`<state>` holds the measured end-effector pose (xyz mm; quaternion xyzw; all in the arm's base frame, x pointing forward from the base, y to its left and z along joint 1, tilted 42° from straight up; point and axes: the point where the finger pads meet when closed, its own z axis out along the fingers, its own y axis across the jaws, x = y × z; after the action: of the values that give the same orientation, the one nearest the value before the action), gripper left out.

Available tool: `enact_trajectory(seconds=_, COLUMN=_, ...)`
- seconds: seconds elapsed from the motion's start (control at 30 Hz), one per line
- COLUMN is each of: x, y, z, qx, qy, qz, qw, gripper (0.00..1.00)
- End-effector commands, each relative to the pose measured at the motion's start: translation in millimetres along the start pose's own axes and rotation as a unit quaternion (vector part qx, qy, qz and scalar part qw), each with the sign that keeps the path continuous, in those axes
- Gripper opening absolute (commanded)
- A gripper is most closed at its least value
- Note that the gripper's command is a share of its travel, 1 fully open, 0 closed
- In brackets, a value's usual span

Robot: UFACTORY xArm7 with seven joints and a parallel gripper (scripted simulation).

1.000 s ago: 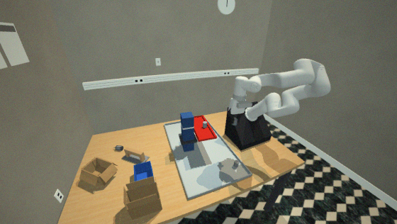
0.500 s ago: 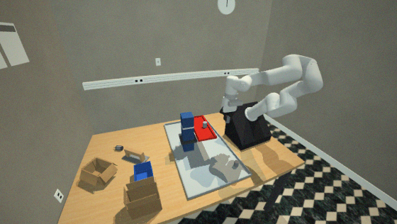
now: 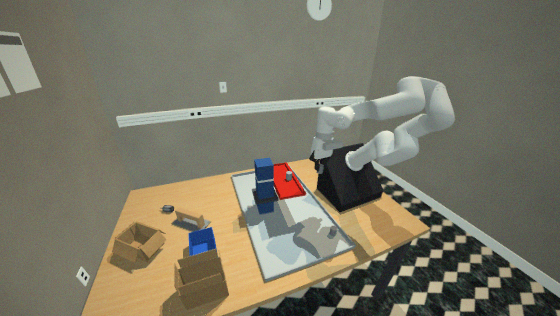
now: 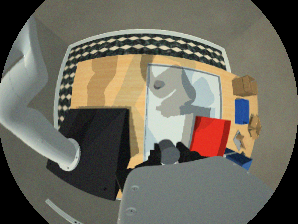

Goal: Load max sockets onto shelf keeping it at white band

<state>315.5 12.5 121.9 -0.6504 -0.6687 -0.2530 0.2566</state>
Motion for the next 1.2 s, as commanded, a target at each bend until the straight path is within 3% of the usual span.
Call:
enact_trajectory(seconds=0.0, x=-1, y=5, z=-2, qx=-0.003, qy=0.001, qz=-0.047, qw=0.999, gripper=0.0)
enact_trajectory(seconds=0.27, x=-1, y=17, z=-4, qx=-0.004, qy=0.003, qz=-0.193, qw=0.981, gripper=0.0)
enact_trajectory(seconds=0.37, x=-1, y=22, z=-5, qx=-0.005, qy=0.003, qz=-0.254, qw=0.967, gripper=0.0)
enact_trajectory(seconds=0.43, x=-2, y=28, z=-5, qx=-0.005, qy=0.003, qz=-0.319, qw=0.948, gripper=0.0)
enact_trajectory(seconds=0.47, x=-2, y=28, z=-5, qx=-0.005, qy=0.003, qz=-0.319, qw=0.948, gripper=0.0)
enact_trajectory(seconds=0.53, x=-2, y=34, z=-6, qx=-0.006, qy=0.004, qz=-0.387, qw=0.922, gripper=0.0)
enact_trajectory(seconds=0.6, x=-2, y=34, z=-6, qx=-0.006, qy=0.004, qz=-0.387, qw=0.922, gripper=0.0)
enact_trajectory(seconds=0.67, x=-3, y=40, z=-7, qx=-0.007, qy=0.004, qz=-0.457, qw=0.89, gripper=0.0)
enact_trajectory(seconds=0.7, x=-3, y=40, z=-7, qx=-0.007, qy=0.004, qz=-0.457, qw=0.89, gripper=0.0)
enact_trajectory(seconds=0.73, x=-3, y=43, z=-7, qx=-0.007, qy=0.004, qz=-0.492, qw=0.871, gripper=0.0)
enact_trajectory(seconds=0.77, x=-3, y=43, z=-7, qx=-0.007, qy=0.004, qz=-0.492, qw=0.871, gripper=0.0)
enact_trajectory(seconds=0.8, x=-4, y=46, z=-7, qx=-0.007, qy=0.003, qz=-0.527, qw=0.85, gripper=0.0)
enact_trajectory(seconds=0.83, x=-4, y=46, z=-7, qx=-0.007, qy=0.003, qz=-0.527, qw=0.85, gripper=0.0)
enact_trajectory(seconds=0.87, x=-4, y=50, z=-7, qx=-0.008, qy=0.003, qz=-0.561, qw=0.828, gripper=0.0)
enact_trajectory(seconds=0.9, x=-4, y=50, z=-7, qx=-0.008, qy=0.003, qz=-0.561, qw=0.828, gripper=0.0)
enact_trajectory(seconds=0.93, x=-5, y=53, z=-7, qx=-0.008, qy=0.003, qz=-0.595, qw=0.803, gripper=0.0)
enact_trajectory(seconds=0.97, x=-5, y=53, z=-7, qx=-0.008, qy=0.003, qz=-0.595, qw=0.803, gripper=0.0)
enact_trajectory(seconds=1.0, x=-5, y=57, z=-8, qx=-0.008, qy=0.003, qz=-0.629, qw=0.778, gripper=0.0)
enact_trajectory(seconds=1.03, x=-5, y=57, z=-8, qx=-0.008, qy=0.003, qz=-0.629, qw=0.778, gripper=0.0)
enact_trajectory(seconds=1.07, x=-6, y=60, z=-8, qx=-0.008, qy=0.002, qz=-0.661, qw=0.75, gripper=0.0)
enact_trajectory(seconds=1.17, x=-6, y=60, z=-8, qx=-0.008, qy=0.002, qz=-0.661, qw=0.75, gripper=0.0)
